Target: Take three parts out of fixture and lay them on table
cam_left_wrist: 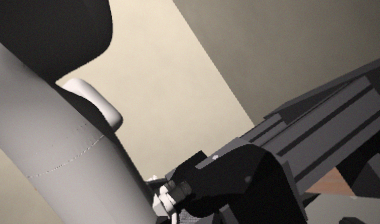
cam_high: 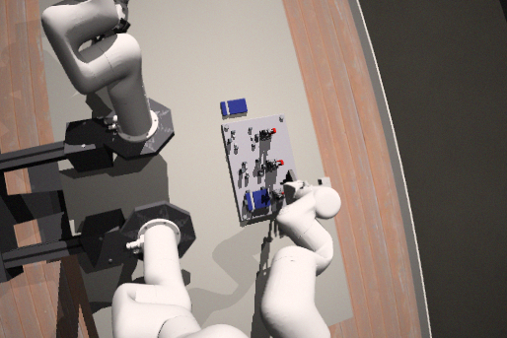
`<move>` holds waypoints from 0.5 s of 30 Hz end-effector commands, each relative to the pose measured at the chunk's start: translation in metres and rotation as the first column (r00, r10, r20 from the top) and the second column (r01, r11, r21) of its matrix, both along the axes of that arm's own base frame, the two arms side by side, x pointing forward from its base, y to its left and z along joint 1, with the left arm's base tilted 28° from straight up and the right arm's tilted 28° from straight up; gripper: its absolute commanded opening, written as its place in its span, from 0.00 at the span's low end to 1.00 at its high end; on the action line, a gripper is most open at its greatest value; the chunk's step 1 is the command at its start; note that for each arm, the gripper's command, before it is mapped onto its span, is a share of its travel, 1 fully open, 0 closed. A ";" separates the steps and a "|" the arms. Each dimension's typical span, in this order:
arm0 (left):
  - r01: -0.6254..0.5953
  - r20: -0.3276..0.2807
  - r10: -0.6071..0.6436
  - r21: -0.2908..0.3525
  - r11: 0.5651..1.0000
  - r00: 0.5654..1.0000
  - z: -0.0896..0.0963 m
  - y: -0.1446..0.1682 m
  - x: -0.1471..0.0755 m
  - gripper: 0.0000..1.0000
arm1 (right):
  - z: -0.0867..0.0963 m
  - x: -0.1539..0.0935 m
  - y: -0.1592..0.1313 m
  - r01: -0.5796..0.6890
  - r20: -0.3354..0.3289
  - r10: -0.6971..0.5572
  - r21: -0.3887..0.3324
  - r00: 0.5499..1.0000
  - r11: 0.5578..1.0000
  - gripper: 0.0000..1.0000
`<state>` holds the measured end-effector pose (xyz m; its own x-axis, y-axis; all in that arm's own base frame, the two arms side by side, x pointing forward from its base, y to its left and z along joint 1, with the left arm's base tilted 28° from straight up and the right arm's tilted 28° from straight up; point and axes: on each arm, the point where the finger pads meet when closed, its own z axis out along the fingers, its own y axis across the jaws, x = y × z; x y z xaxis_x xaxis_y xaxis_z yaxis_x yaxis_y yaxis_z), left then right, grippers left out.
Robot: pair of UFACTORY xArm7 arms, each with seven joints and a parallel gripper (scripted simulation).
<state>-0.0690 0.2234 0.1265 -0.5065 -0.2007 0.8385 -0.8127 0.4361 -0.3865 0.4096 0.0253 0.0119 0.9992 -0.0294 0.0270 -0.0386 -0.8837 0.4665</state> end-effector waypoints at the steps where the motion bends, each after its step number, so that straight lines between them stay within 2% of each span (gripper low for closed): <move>1: 0.000 -0.001 0.000 0.002 1.000 1.000 0.001 0.000 0.000 1.00 | 0.003 -0.018 0.002 -0.001 0.005 0.001 -0.001 1.000 1.000 1.00; 4: 0.000 -0.001 0.000 0.002 1.000 1.000 0.001 0.000 0.000 1.00 | 0.001 -0.045 0.001 -0.001 0.005 0.001 -0.001 1.000 1.000 1.00; 7: 0.000 -0.001 0.000 0.002 1.000 1.000 0.001 0.000 0.000 1.00 | -0.015 -0.065 -0.006 0.000 0.006 0.000 -0.001 1.000 1.000 1.00; 12: 0.000 -0.001 0.000 0.002 1.000 1.000 0.001 0.000 0.000 1.00 | -0.051 -0.069 -0.025 0.000 0.006 0.000 -0.001 1.000 1.000 1.00; 15: 0.000 -0.001 0.000 0.002 1.000 1.000 0.001 0.000 0.000 1.00 | -0.061 -0.069 -0.031 0.000 0.006 0.000 -0.001 1.000 1.000 1.00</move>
<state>-0.0690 0.2234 0.1265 -0.5065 -0.2007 0.8385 -0.8127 0.4361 -0.3865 0.3360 -0.0012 -0.0319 0.9991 -0.0334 0.0261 -0.0418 -0.8802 0.4727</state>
